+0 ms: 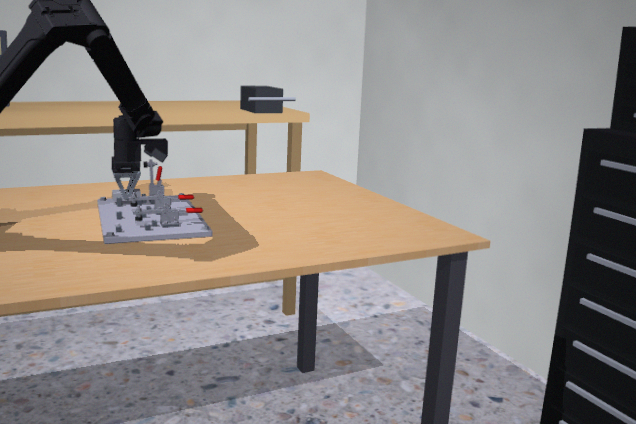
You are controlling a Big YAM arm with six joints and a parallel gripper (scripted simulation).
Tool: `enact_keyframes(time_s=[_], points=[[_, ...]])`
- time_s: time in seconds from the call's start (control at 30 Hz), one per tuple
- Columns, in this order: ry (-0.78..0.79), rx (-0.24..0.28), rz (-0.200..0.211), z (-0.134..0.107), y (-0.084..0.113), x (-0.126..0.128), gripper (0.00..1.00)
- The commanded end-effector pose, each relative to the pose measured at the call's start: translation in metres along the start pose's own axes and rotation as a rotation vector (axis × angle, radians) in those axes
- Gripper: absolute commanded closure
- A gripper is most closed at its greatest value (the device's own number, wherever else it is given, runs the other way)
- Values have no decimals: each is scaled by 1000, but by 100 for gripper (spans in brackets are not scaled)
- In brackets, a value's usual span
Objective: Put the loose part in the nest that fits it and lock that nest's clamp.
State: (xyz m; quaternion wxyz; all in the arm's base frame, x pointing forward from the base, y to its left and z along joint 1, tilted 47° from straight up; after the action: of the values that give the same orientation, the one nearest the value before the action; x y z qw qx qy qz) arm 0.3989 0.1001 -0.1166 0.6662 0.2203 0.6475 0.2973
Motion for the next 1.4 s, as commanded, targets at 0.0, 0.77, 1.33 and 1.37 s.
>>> enact_keyframes(time_s=[0.0, 0.77, 1.33, 1.37], points=[[-14, -22, 12, 10, 3, 3, 100], [-9, -17, 10, 9, 0, 2, 100], [-7, -19, 10, 10, -3, 0, 100], [-7, -21, 10, 9, -3, 1, 100]])
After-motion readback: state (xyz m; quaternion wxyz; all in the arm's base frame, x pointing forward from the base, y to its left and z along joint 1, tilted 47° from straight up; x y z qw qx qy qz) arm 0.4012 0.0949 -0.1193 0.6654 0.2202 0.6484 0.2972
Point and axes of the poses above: the point where the finger pads meet when closed, its own y axis back along the fingers, its own x axis across the jaws, z = x × y, the point moved 2 cm from there along y, back along the fingers, and after that the axes turned 1 degree about y, right-handed, at the moved point
